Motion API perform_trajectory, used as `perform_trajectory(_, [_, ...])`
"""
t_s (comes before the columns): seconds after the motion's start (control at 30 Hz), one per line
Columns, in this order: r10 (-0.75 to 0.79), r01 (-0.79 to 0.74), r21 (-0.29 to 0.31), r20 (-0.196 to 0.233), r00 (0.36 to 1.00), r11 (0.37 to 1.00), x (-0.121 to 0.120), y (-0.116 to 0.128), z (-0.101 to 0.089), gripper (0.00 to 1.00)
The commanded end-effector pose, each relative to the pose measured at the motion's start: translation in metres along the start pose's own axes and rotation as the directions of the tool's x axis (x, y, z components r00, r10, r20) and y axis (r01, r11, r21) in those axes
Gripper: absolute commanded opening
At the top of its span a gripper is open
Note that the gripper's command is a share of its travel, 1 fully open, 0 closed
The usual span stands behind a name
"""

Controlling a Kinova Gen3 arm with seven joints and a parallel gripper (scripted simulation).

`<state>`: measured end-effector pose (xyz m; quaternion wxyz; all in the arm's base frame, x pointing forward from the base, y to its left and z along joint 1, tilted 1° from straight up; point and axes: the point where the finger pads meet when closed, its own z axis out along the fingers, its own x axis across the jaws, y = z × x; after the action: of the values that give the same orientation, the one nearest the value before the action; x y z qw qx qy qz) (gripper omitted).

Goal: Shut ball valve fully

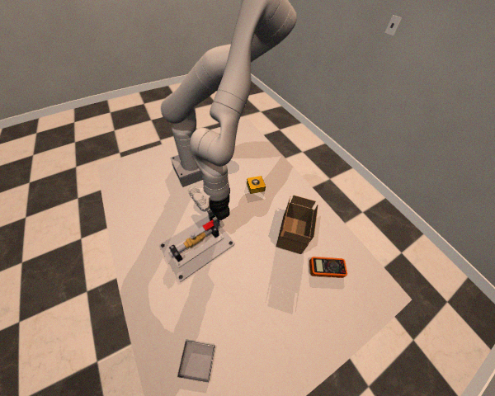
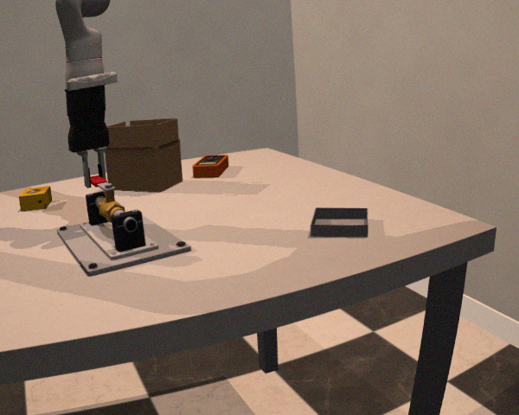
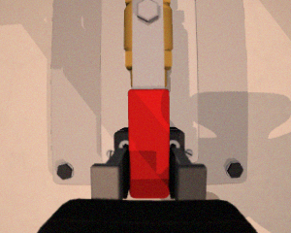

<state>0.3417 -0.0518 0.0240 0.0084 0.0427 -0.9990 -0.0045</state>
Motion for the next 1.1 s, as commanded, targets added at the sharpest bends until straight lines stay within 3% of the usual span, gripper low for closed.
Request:
perform_trajectory(0.0, [0.023,-0.023,0.0,0.003,1.0,1.0,-0.003,0.0,-0.001,0.0])
perform_trajectory(1.07, [0.192,-0.192,0.0,0.003,0.981,0.981,-0.019,-0.002,-0.001,0.0])
